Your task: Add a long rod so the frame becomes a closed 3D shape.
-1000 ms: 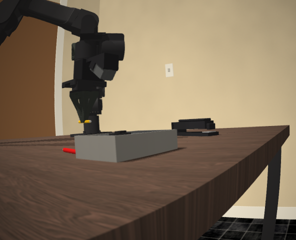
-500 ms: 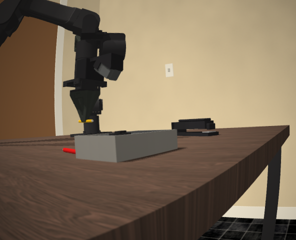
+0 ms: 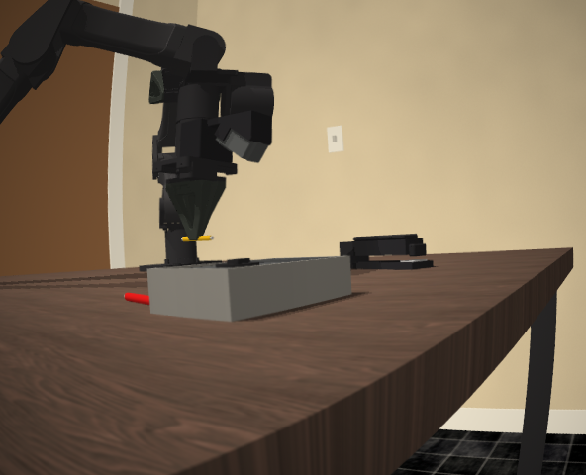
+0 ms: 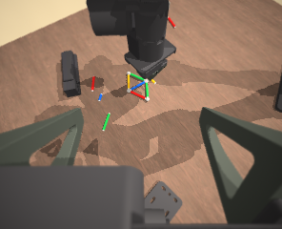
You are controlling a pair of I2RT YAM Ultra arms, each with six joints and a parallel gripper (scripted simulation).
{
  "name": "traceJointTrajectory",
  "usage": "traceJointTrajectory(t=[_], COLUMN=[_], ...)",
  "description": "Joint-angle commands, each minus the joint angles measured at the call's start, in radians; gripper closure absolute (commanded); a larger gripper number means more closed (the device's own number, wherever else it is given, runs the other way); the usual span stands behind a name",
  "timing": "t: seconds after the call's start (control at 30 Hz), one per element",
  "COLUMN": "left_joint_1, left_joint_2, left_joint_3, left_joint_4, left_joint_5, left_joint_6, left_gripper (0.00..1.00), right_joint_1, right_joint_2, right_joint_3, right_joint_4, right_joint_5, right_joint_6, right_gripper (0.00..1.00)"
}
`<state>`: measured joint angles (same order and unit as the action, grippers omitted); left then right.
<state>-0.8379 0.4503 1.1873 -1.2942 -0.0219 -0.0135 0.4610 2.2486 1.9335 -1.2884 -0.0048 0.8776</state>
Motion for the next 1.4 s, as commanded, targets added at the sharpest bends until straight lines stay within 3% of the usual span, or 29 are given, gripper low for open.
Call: traceJointTrajectory(t=[0.0, 0.23, 0.67, 1.37], left_joint_1=[0.013, 0.027, 0.044, 0.053], left_joint_2=[0.011, 0.011, 0.012, 0.012], left_joint_3=[0.032, 0.032, 0.032, 0.032], left_joint_4=[-0.010, -0.009, -0.008, -0.008], left_joint_5=[0.016, 0.028, 0.042, 0.049], left_joint_6=[0.011, 0.018, 0.026, 0.031], left_gripper=[0.00, 0.00, 0.00, 0.00], right_joint_1=[0.011, 0.022, 0.016, 0.023], right_joint_2=[0.021, 0.073, 0.086, 0.064], right_joint_3=[0.076, 0.165, 0.219, 0.203], right_joint_4=[-0.046, -0.060, -0.107, -0.096], right_joint_5=[0.002, 0.002, 0.008, 0.017], right_joint_6=[0.021, 0.021, 0.018, -0.549], right_gripper=[1.00, 1.00, 1.00, 1.00])
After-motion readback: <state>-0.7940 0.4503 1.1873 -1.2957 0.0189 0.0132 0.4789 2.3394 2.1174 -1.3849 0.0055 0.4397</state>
